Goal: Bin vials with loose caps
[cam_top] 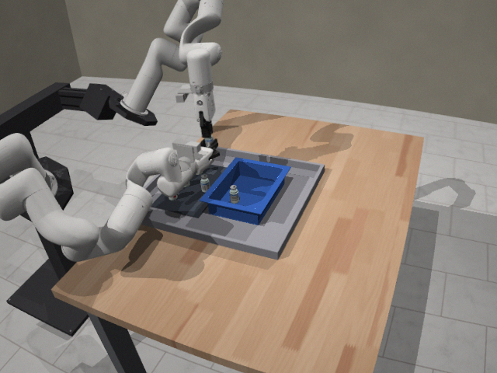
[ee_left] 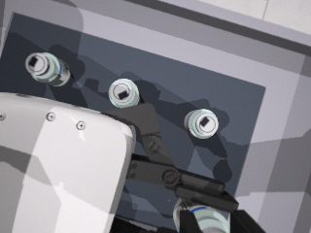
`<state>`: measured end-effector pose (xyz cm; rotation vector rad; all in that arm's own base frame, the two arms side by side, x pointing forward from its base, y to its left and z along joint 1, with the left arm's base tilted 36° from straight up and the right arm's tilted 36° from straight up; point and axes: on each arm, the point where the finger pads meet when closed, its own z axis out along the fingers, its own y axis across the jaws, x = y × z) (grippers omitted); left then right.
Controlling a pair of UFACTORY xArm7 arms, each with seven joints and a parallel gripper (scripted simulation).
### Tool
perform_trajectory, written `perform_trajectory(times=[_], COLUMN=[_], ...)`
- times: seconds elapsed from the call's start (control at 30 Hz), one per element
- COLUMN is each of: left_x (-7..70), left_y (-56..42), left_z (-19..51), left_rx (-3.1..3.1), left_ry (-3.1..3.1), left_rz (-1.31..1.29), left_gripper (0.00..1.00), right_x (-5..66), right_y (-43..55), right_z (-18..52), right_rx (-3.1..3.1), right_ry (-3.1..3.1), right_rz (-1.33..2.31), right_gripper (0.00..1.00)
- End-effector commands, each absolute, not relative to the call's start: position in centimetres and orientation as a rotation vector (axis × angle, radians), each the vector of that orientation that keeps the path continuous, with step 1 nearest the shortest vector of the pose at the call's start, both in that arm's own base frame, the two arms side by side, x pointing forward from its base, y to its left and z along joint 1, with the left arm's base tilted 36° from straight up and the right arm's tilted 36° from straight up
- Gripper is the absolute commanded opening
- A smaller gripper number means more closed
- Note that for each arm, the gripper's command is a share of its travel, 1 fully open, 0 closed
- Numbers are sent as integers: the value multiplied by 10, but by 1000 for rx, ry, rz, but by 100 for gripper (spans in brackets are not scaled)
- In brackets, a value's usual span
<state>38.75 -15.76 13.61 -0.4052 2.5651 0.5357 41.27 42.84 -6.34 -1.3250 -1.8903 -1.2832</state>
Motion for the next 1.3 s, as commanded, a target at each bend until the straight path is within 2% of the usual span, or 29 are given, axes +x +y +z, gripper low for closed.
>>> perform_trajectory(times=[0.0,1.27], left_x=[388,388], left_y=[-160,-160], left_z=[137,137], left_rx=[-445,-688], left_ry=[2552,2473], left_rz=[518,444], left_gripper=[23,23], right_x=[411,412], right_y=[430,430], right_z=[-61,-60], right_rx=[-1318,-1317], right_ry=[-1889,-1889], right_rz=[-1286,-1286], right_gripper=[0,0])
